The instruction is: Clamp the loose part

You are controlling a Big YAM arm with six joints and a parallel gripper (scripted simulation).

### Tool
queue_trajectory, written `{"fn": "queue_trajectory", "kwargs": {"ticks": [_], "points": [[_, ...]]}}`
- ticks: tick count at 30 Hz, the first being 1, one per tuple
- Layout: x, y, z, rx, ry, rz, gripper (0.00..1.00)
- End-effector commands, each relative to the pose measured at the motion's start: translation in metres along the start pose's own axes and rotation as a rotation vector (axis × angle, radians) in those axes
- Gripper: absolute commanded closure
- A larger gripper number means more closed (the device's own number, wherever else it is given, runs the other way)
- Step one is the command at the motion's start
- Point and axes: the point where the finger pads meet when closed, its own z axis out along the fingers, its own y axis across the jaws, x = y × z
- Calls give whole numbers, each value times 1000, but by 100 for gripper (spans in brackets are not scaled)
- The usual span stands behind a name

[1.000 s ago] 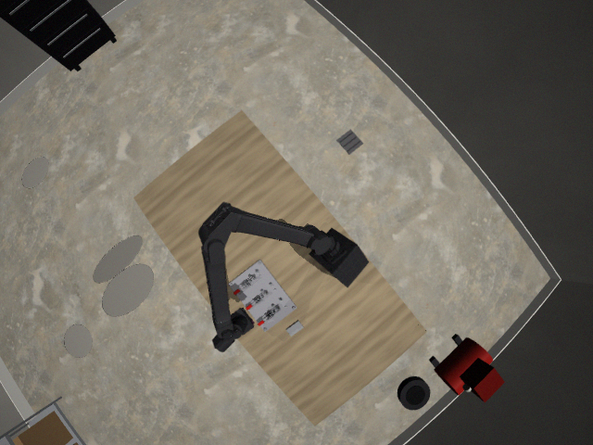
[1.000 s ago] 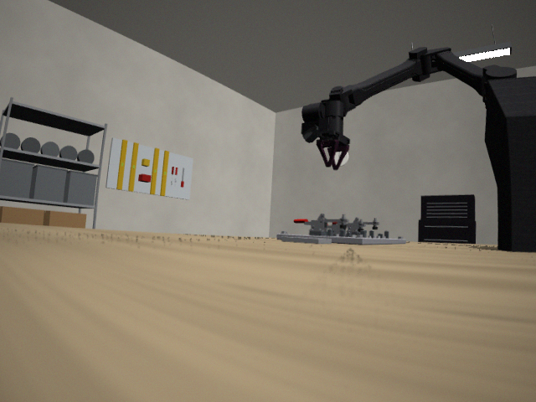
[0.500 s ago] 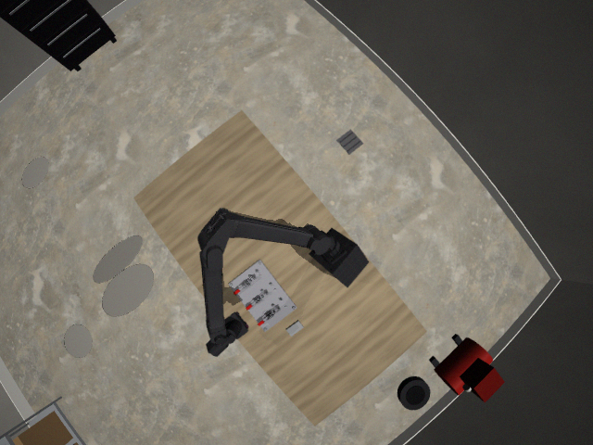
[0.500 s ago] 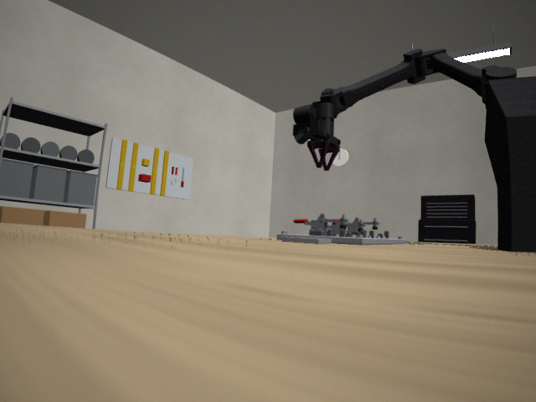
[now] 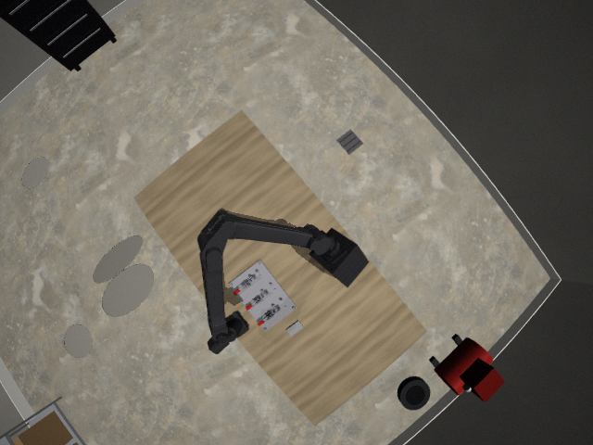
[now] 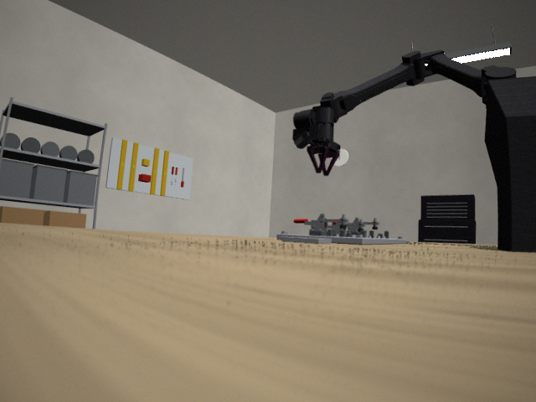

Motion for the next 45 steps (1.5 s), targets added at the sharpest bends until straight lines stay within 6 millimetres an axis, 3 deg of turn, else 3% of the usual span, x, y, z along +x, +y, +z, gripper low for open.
{"fn": "queue_trajectory", "kwargs": {"ticks": [1,10,12,23,45], "points": [[8,-1,34,3,32,-12,55],[2,-3,82,2,21,-1,55],[2,-3,82,2,21,-1,55],[-2,-5,131,4,14,5,55],[5,-3,141,4,24,-1,55]]}}
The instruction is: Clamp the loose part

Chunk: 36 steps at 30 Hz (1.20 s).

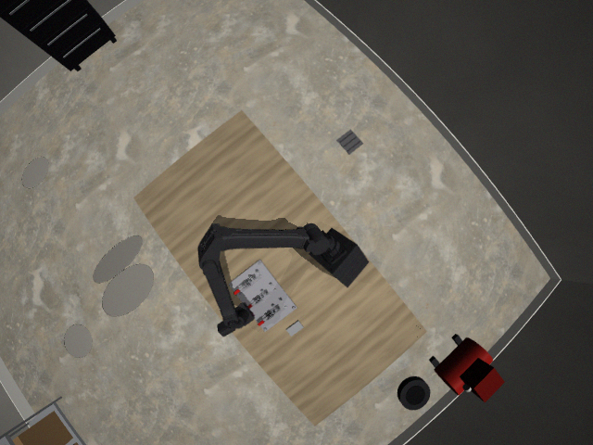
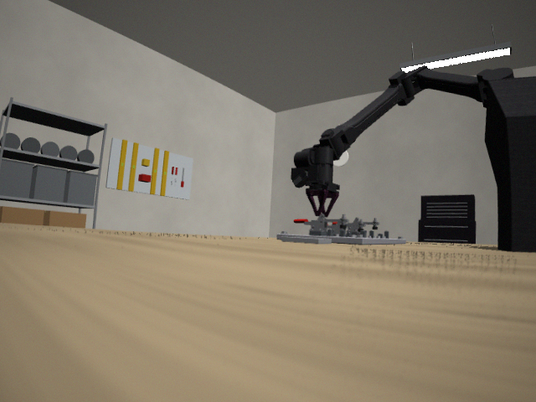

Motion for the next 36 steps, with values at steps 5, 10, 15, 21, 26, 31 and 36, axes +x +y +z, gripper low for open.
{"fn": "queue_trajectory", "kwargs": {"ticks": [5,10,15,21,26,31,36], "points": [[0,-2,14,0,11,6,55],[0,-2,14,0,11,6,55],[0,-2,14,0,11,6,55],[-2,-2,15,0,7,7,55],[-4,-3,25,1,2,11,55],[-2,-2,41,1,3,10,55],[0,-2,49,2,4,9,55]]}}
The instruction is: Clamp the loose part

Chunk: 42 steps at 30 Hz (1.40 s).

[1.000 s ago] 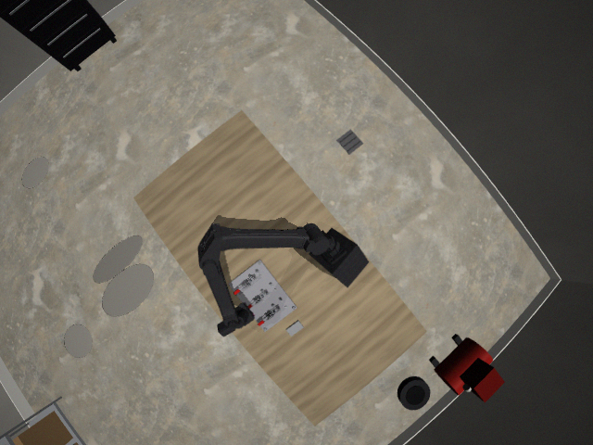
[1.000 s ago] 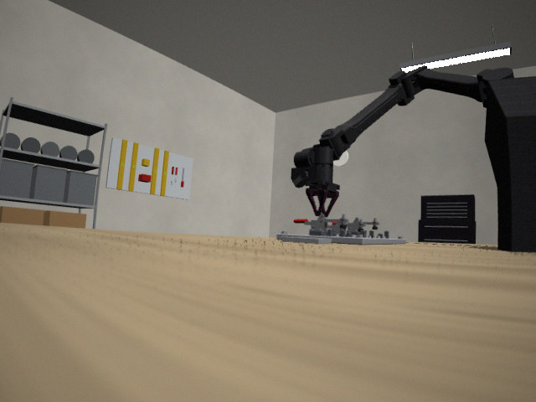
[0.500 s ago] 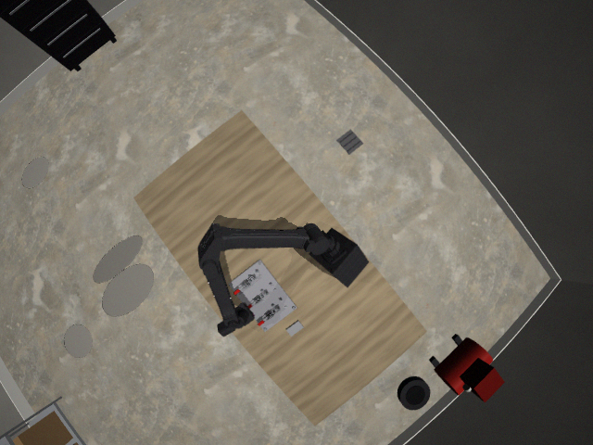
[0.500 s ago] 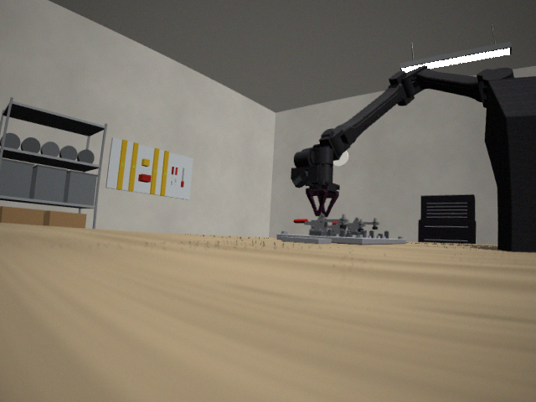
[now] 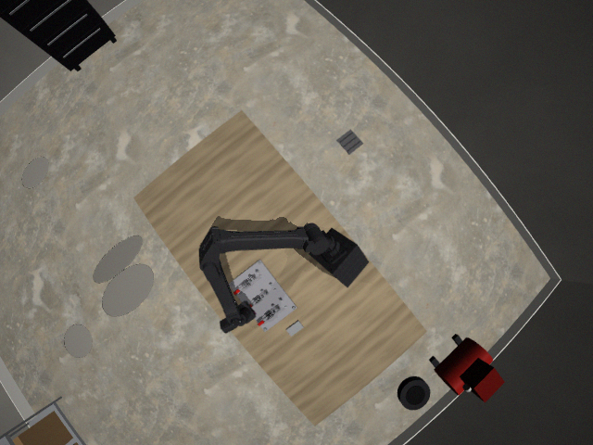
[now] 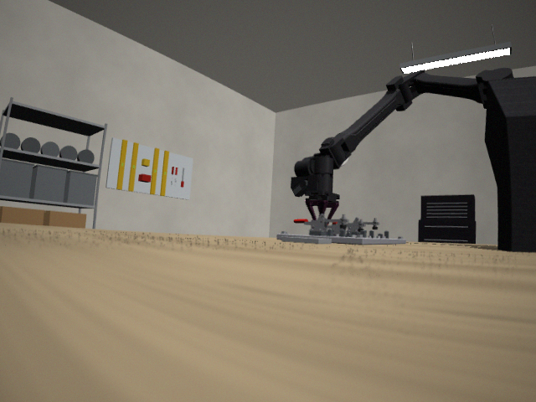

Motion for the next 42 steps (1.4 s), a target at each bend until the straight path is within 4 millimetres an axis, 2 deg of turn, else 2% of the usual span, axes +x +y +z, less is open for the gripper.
{"fn": "queue_trajectory", "kwargs": {"ticks": [1,35,36,42], "points": [[-1,-3,21,2,8,3,55],[2,-2,26,1,14,0,55],[2,-2,26,1,14,0,100],[3,-2,26,-1,16,7,100]]}}
